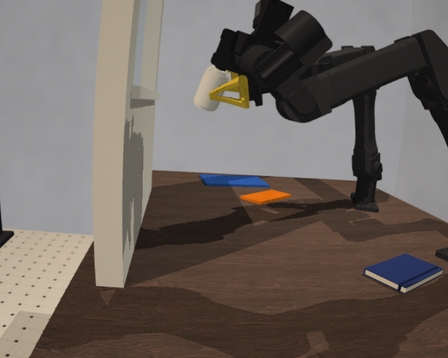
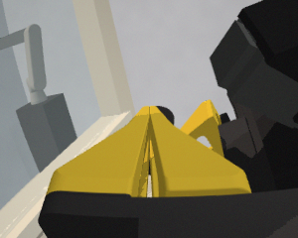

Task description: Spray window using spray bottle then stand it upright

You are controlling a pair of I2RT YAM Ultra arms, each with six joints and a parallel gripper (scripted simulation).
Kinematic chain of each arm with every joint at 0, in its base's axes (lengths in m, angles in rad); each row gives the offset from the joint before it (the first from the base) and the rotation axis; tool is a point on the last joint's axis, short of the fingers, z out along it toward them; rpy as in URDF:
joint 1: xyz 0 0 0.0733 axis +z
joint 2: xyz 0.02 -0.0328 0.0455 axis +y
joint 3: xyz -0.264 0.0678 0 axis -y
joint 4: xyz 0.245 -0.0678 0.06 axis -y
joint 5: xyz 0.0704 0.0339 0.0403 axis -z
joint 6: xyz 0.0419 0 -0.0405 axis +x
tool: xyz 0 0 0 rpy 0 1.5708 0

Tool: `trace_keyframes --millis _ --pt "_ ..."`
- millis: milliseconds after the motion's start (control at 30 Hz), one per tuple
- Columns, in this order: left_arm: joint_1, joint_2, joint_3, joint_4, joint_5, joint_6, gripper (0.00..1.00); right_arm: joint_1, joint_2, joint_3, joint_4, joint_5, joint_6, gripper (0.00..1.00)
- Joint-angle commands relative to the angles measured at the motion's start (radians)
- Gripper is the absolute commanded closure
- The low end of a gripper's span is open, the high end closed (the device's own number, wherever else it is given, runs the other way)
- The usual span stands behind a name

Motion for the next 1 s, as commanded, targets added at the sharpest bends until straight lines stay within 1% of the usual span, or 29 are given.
trace_keyframes --millis 0,167,233,267,300,333,400,433,467,500,567,600,633,833,967 --pt "0.009 0.021 -0.026 0.011 0.023 -0.023 1.00 0.011 -0.033 0.028 0.056 -0.010 0.005 1.00" --pt "0.024 0.009 -0.036 0.048 0.033 -0.047 1.00 0.011 -0.031 0.031 0.056 -0.004 0.004 1.00" --pt "0.030 -0.022 -0.037 0.065 0.035 -0.057 1.00 0.011 -0.030 0.031 0.056 -0.004 0.004 1.00" --pt "0.030 -0.022 -0.028 0.067 0.035 -0.058 1.00 0.011 -0.030 0.031 0.056 -0.004 0.004 1.00" --pt "0.034 -0.021 -0.052 0.078 0.037 -0.065 1.00 0.011 -0.030 0.031 0.056 -0.004 0.004 1.00" --pt "0.038 0.001 -0.036 0.088 0.040 -0.072 1.00 0.011 -0.030 0.032 0.056 -0.004 0.004 1.00" --pt "0.045 0.013 -0.061 0.106 0.043 -0.086 1.00 0.011 -0.030 0.032 0.056 -0.004 0.004 1.00" --pt "0.048 0.018 -0.044 0.117 0.046 -0.093 1.00 0.011 -0.030 0.032 0.056 -0.004 0.004 1.00" --pt "0.052 0.016 -0.056 0.125 0.046 -0.099 1.00 0.011 -0.030 0.032 0.056 -0.004 0.004 1.00" --pt "0.052 -0.013 -0.066 0.129 0.048 -0.101 1.00 0.011 -0.029 0.032 0.056 -0.004 0.004 1.00" --pt "0.052 -0.013 -0.066 0.129 0.048 -0.101 1.00 0.011 -0.029 0.032 0.056 -0.004 0.004 1.00" --pt "0.041 -0.009 -0.014 0.140 0.033 -0.108 1.00 0.011 -0.029 0.032 0.056 -0.004 0.004 1.00" --pt "0.034 -0.026 -0.007 0.145 0.031 -0.110 1.00 0.011 -0.029 0.032 0.056 -0.004 0.004 1.00" --pt "0.043 0.001 0.004 0.137 0.029 -0.108 1.00 0.011 -0.029 0.032 0.056 -0.004 0.004 1.00" --pt "0.041 -0.017 0.004 0.138 0.028 -0.110 1.00 0.011 -0.029 0.032 0.056 -0.004 0.004 1.00"
